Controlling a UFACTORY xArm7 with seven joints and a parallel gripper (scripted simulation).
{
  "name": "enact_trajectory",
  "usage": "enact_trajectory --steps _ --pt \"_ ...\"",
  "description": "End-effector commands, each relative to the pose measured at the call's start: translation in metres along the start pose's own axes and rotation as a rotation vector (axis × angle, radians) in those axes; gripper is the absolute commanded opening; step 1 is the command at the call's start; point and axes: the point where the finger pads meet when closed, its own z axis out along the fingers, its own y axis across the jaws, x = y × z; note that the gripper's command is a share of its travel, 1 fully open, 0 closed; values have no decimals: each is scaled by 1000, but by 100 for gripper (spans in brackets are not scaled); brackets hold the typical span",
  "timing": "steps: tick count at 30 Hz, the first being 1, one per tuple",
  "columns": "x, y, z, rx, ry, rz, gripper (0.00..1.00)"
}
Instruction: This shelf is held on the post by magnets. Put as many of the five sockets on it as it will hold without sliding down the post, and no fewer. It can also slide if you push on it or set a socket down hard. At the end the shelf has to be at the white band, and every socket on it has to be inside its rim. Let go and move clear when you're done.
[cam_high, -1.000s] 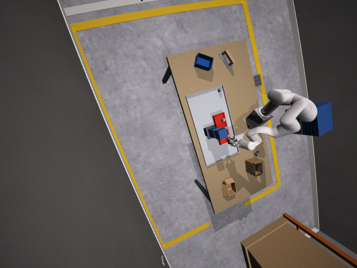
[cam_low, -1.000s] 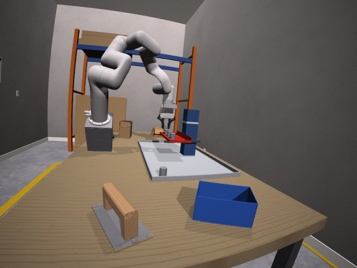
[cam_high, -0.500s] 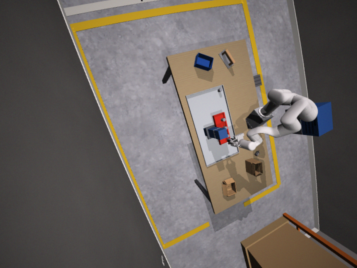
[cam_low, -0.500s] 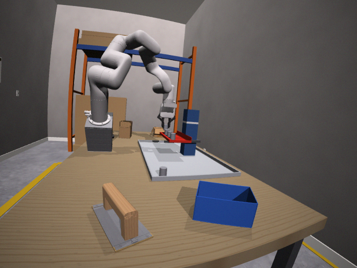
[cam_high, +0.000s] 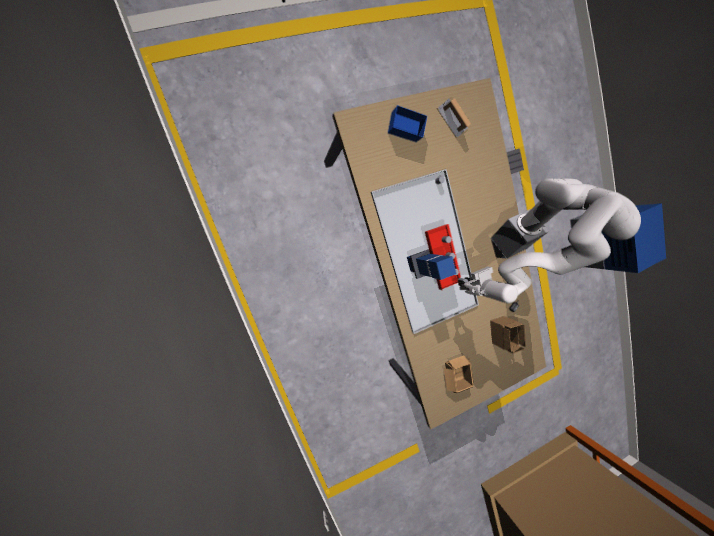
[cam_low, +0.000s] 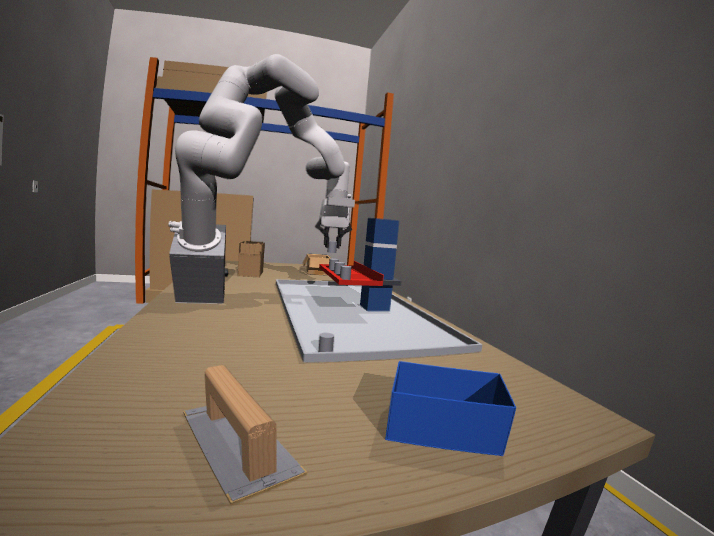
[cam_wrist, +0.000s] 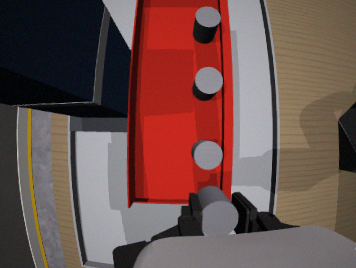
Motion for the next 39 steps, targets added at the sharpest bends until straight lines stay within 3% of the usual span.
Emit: enact_trajectory --steps 1,12,15,17,20,24,37,39 --pt "-1 -1 -3 2 -1 0 0" --pt "-1 4 -9 4 -1 1 0" --pt "-4 50 -47 16 0 10 0" --pt "-4 50 -47 16 0 10 0" --pt "-3 97 -70 12 -2 8 0" --pt "0 129 -80 2 -2 1 0" --pt "-1 136 -81 1 -1 -1 0" --pt "-28 138 -87 15 2 5 0"
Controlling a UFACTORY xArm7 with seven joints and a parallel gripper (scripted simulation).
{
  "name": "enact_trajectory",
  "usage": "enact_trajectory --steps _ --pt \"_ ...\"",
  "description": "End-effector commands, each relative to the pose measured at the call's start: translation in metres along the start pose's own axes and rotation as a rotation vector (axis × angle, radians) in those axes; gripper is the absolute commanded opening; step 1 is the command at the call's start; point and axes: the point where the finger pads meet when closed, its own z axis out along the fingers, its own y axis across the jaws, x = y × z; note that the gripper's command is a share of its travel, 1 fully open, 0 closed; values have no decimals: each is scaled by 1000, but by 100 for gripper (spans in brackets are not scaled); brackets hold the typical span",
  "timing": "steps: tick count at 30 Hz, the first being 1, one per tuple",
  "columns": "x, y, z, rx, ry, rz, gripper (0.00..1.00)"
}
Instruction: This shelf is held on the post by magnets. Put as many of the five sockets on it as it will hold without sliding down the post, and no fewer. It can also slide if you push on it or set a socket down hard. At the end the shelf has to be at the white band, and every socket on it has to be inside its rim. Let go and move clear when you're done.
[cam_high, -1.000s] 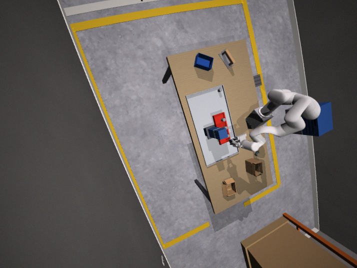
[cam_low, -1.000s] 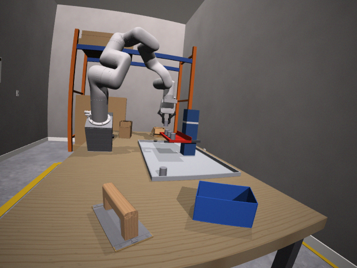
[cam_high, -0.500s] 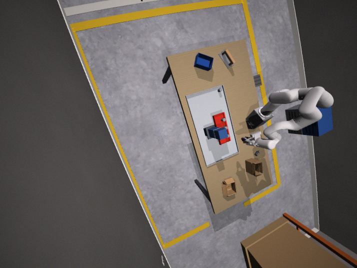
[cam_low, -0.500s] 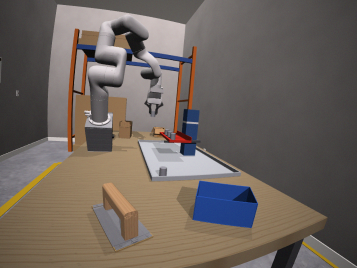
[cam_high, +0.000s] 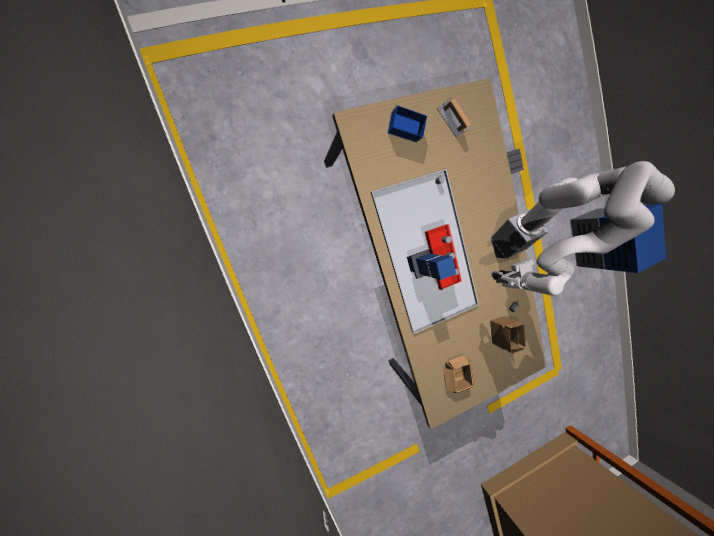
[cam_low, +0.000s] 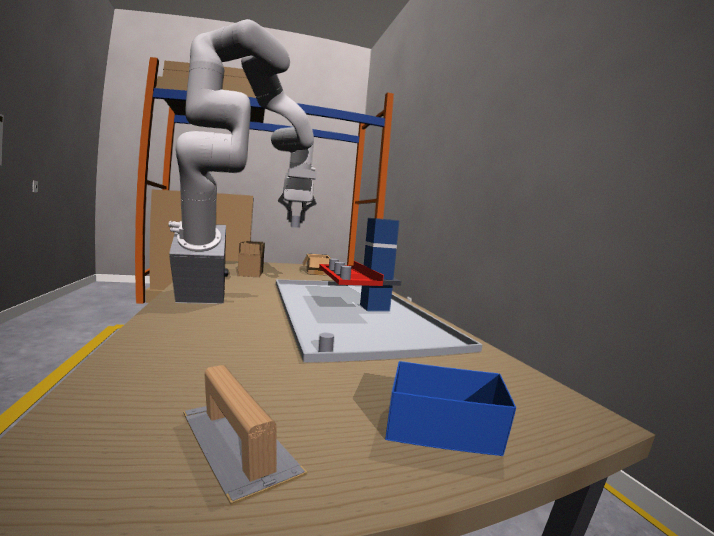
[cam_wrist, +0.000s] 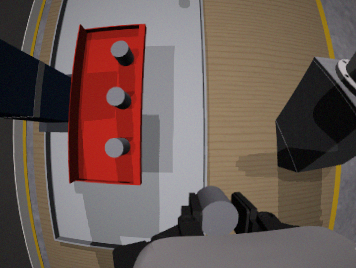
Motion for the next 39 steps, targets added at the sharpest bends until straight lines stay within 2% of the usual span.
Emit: enact_trajectory --steps 1,4,6,8,9,11,28,39 --pt "-54 7 -10 25 0 2 0" --pt "-54 7 -10 25 0 2 0" --pt "-111 29 -9 19 -2 -1 0" --pt "-111 29 -9 19 -2 -1 0" --pt "-131 41 -6 11 -4 -3 0" --pt "-140 46 -4 6 -4 -5 0" --pt "-142 47 -3 5 -5 -5 0" --pt "-142 44 7 5 -5 -5 0"
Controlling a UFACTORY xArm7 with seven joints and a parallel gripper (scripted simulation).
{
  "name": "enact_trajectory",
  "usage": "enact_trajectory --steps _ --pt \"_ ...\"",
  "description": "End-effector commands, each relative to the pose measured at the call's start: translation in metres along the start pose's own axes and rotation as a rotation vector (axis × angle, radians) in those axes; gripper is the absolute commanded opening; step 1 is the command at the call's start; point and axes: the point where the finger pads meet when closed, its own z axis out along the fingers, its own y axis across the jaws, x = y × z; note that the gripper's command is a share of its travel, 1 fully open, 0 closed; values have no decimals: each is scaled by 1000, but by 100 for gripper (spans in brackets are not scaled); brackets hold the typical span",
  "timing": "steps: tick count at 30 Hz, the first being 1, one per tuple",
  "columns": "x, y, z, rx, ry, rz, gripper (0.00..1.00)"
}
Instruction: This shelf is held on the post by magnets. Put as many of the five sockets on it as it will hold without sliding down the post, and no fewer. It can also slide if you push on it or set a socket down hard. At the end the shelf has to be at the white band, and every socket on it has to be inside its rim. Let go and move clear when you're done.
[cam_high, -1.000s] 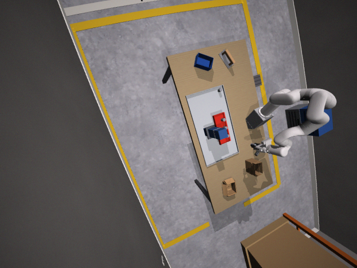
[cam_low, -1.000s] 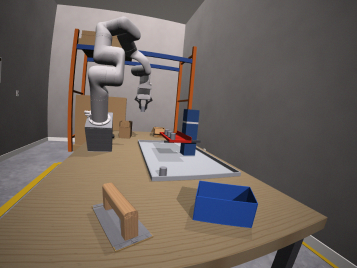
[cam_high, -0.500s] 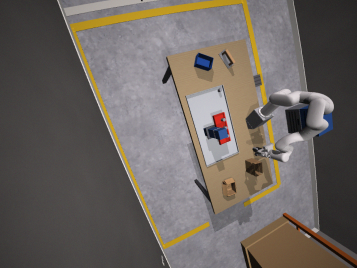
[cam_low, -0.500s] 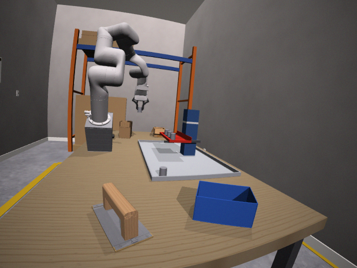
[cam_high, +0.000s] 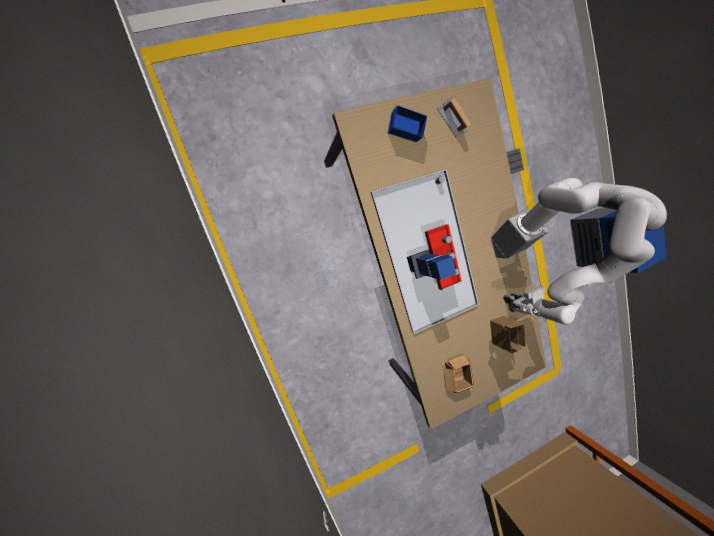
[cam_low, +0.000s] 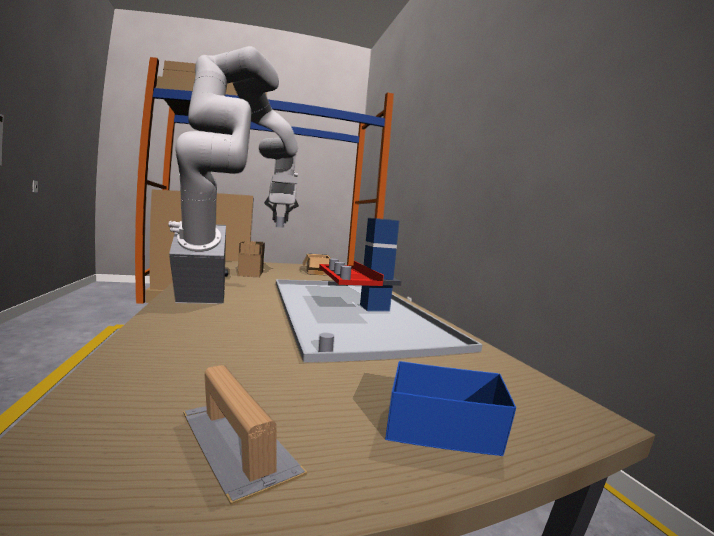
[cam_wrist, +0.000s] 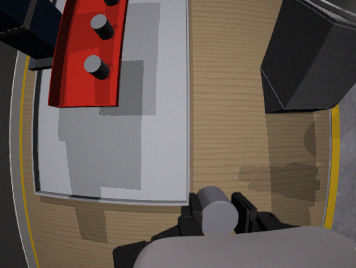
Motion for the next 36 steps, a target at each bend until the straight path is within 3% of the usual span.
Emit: enact_trajectory --steps 1,16,31,36 --pt "-2 -2 2 3 -5 -1 0" --pt "-2 -18 45 3 -5 -1 0" --pt "-3 -45 115 3 -5 -1 0" --pt "-3 -49 128 3 -5 -1 0"
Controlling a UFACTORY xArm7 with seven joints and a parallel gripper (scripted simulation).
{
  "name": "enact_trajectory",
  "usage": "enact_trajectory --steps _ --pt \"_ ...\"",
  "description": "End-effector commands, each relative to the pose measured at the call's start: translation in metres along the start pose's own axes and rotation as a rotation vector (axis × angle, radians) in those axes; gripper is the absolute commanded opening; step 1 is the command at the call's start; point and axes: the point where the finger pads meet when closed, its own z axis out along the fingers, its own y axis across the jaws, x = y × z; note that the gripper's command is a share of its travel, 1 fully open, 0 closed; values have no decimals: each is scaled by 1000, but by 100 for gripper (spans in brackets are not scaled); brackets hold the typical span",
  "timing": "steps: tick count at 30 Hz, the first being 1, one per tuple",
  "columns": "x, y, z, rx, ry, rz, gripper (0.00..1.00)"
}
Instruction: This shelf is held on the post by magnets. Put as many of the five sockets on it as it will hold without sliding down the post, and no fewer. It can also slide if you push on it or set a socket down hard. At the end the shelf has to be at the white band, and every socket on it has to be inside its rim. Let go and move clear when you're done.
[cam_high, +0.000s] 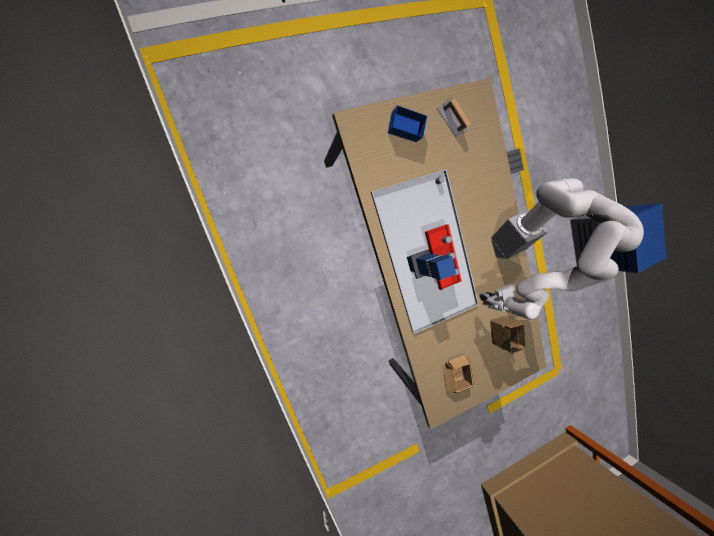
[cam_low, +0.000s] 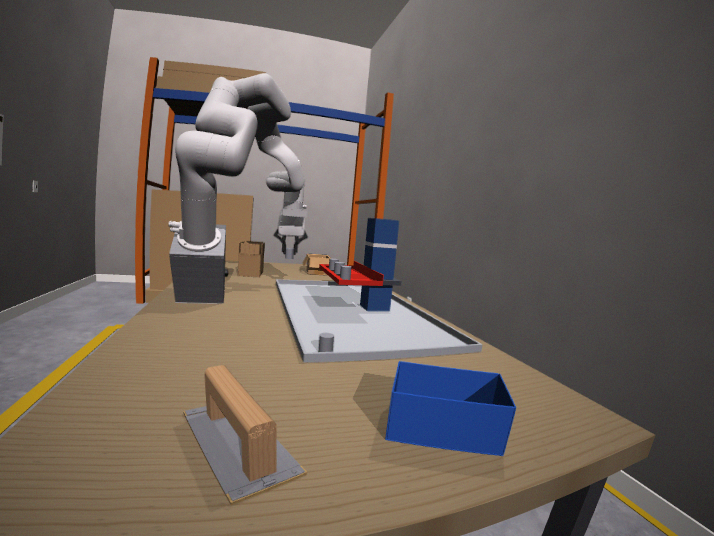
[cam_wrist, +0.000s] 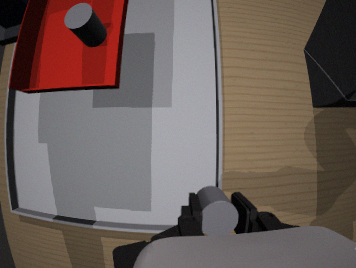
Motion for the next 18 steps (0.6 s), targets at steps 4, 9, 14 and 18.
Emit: enact_trajectory --steps 4,9,14,18 --pt "-2 -10 23 2 -4 0 0" --pt "-2 -16 38 2 -4 0 0" --pt "-2 -19 45 2 -4 0 0" --pt "-2 -21 52 2 -4 0 0"
